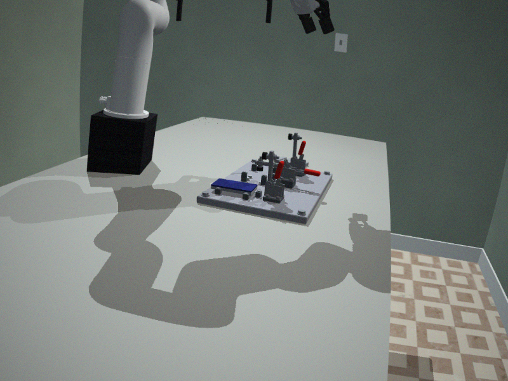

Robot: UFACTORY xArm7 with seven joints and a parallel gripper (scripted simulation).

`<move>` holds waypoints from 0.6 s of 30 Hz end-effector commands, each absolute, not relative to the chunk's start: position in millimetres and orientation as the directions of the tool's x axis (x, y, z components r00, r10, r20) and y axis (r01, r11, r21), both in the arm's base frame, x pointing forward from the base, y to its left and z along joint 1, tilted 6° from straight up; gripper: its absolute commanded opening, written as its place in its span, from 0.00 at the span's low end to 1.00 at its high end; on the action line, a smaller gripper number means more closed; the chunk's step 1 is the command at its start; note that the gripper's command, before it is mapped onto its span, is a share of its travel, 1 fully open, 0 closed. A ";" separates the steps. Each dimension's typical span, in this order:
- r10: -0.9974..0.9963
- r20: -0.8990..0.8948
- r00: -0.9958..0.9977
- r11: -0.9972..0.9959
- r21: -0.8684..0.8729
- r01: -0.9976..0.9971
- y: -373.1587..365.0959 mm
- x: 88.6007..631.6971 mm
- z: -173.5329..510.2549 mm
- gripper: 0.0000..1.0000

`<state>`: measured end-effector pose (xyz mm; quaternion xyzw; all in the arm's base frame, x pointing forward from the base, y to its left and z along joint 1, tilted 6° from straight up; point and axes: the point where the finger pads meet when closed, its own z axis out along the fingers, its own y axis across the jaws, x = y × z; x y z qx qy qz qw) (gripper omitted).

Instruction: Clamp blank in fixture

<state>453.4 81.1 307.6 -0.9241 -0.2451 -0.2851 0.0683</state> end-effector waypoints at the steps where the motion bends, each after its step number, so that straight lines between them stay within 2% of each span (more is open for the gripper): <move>1: 0.389 0.540 0.746 -0.889 0.007 0.458 65.5 453.7 296.7 1.00; 2: 0.322 0.482 0.815 -0.928 -0.009 0.372 27.6 449.3 265.8 1.00; 6: 0.322 0.482 0.815 -0.928 -0.009 0.372 27.6 449.3 265.8 1.00; 7: 0.252 0.425 0.869 -0.957 -0.021 0.288 -6.5 440.7 237.8 1.00; 12: 0.252 0.425 0.869 -0.957 -0.021 0.288 -6.5 440.7 237.8 1.00; 13: 0.184 0.372 0.910 -0.977 -0.029 0.210 -36.2 429.2 213.0 1.00; 16: 0.184 0.372 0.910 -0.977 -0.029 0.210 -36.2 429.2 213.0 1.00; 18: 0.120 0.322 0.939 -0.990 -0.035 0.138 -61.6 416.0 191.2 1.00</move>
